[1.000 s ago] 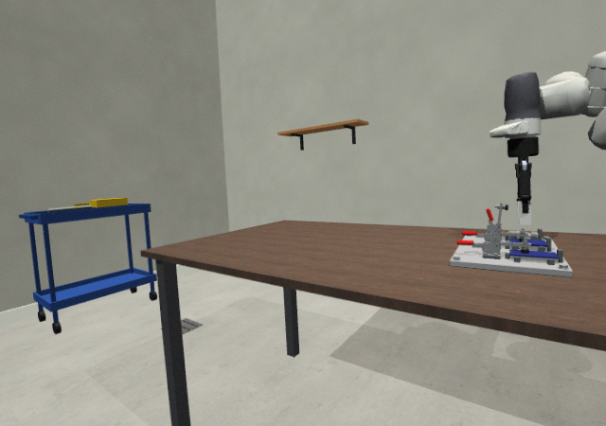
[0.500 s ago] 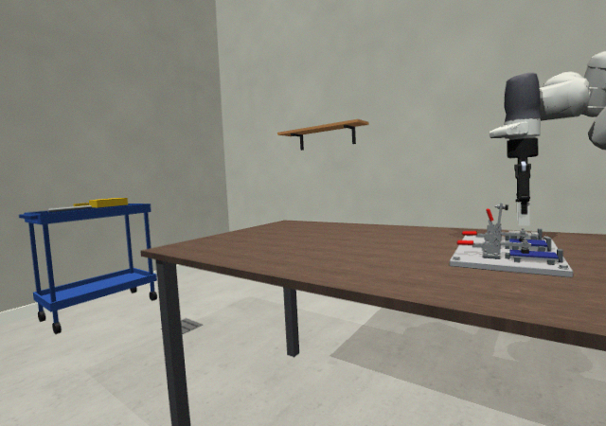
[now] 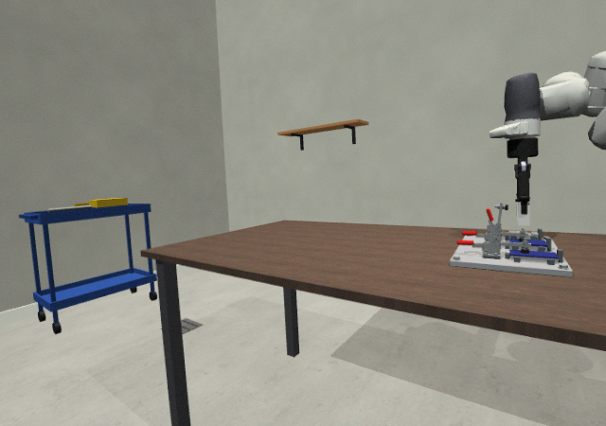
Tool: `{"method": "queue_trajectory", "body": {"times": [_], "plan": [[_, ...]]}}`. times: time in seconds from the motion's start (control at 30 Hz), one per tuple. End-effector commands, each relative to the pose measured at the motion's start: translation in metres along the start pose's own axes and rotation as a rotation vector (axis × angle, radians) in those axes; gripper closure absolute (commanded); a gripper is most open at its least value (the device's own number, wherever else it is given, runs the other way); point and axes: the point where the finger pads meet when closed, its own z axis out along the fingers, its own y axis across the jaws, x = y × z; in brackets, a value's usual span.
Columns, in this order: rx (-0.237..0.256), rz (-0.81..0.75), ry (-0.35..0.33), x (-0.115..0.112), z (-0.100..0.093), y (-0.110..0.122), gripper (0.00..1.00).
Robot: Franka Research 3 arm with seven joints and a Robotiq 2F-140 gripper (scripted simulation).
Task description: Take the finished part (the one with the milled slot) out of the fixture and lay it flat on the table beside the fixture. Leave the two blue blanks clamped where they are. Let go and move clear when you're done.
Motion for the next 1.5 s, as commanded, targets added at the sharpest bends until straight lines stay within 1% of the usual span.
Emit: {"method": "queue_trajectory", "body": {"times": [0.0,0.43,0.77,1.27,1.47], "plan": [[0.001,0.003,0.001,0.000,0.001,-0.001,0.42],[0.001,0.003,0.001,0.000,0.001,-0.001,0.42],[0.001,0.003,0.001,0.000,0.006,-0.001,0.42],[0.001,0.003,0.001,0.000,0.027,-0.001,0.42],[0.001,0.003,0.001,0.000,0.033,-0.001,0.42]]}}
